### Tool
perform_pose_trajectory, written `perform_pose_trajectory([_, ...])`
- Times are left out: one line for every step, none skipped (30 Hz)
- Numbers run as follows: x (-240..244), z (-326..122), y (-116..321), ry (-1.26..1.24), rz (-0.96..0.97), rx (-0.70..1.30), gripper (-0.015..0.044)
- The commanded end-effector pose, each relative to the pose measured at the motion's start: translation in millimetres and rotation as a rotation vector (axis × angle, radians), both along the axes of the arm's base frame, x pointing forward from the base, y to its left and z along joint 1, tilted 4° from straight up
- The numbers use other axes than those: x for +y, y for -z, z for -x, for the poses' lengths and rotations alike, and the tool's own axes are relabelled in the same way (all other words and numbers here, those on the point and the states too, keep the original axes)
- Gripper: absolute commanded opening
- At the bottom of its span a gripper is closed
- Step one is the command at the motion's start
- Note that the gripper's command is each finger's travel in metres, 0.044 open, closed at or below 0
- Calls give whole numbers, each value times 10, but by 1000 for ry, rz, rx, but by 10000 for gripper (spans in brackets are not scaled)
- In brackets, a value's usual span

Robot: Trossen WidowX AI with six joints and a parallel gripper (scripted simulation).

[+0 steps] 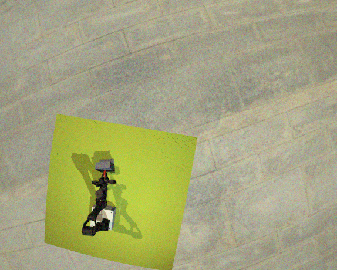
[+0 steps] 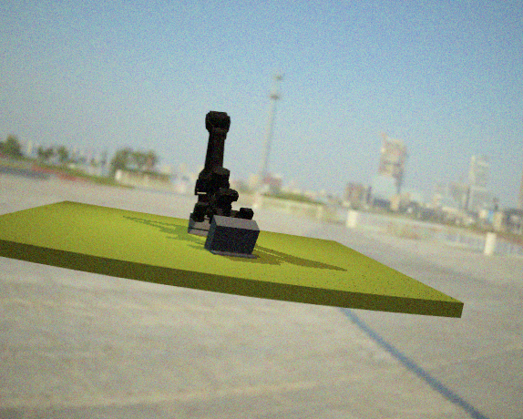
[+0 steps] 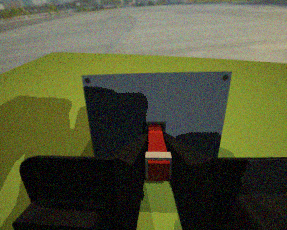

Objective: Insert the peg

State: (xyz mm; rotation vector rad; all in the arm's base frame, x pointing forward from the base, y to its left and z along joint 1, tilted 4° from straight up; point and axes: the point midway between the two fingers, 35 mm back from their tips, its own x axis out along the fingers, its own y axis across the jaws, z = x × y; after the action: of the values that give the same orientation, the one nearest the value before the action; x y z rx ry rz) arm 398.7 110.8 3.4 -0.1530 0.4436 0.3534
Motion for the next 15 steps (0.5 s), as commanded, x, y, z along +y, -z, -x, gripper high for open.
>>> perform_pose_trajectory([-1,2,0,0,0,0,131])
perform_pose_trajectory([-1,2,0,0,0,0,157])
perform_pose_trajectory([-1,2,0,0,0,0,184])
perform_pose_trajectory([-1,2,0,0,0,0,210])
perform_pose_trajectory([-1,2,0,0,0,0,236])
perform_pose_trajectory([-1,2,0,0,0,0,263])
perform_pose_trajectory([-1,2,0,0,0,0,289])
perform_pose_trajectory([-1,2,0,0,0,0,315])
perform_pose_trajectory([-1,3,-1,0,0,0,341])
perform_pose_trajectory([-2,6,-3,0,0,0,368])
perform_pose_trajectory([-4,10,-7,0,0,0,394])
perform_pose_trajectory([-6,15,-11,0,0,0,420])
perform_pose_trajectory([-9,22,-16,0,0,0,440])
perform_pose_trajectory([-12,30,-22,0,0,0,440])
perform_pose_trajectory([-15,38,-29,1,0,0,440])
